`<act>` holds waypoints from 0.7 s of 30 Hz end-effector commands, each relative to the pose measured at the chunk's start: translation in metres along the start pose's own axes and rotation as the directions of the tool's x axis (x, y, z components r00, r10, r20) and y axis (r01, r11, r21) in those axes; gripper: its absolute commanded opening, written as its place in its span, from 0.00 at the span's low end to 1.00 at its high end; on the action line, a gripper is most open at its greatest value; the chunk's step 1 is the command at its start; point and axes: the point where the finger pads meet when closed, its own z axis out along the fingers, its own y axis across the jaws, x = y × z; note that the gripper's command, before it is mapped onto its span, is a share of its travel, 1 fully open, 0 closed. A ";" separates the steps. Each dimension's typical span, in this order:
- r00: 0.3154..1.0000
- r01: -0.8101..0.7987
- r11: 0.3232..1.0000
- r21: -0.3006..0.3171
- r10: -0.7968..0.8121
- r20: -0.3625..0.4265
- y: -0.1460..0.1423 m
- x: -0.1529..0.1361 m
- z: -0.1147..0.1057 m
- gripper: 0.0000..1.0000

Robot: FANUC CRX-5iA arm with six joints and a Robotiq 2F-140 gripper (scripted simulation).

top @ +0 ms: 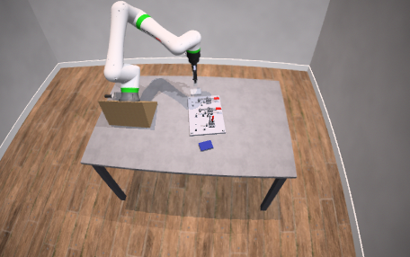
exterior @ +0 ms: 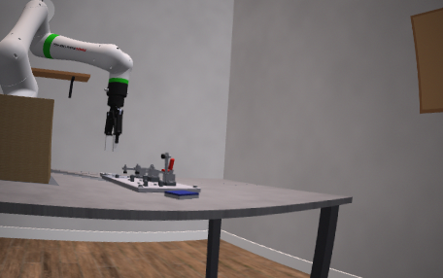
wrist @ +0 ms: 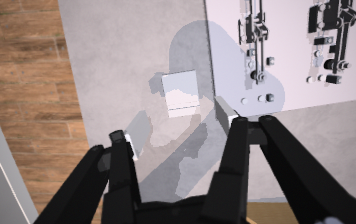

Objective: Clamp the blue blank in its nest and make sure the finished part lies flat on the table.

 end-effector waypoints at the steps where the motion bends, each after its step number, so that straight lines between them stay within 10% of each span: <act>1: 1.000 0.000 1.000 0.000 0.000 0.000 0.000 0.000 0.000 0.58; 21: 1.000 0.000 1.000 0.000 0.000 0.000 0.000 0.000 -0.052 0.58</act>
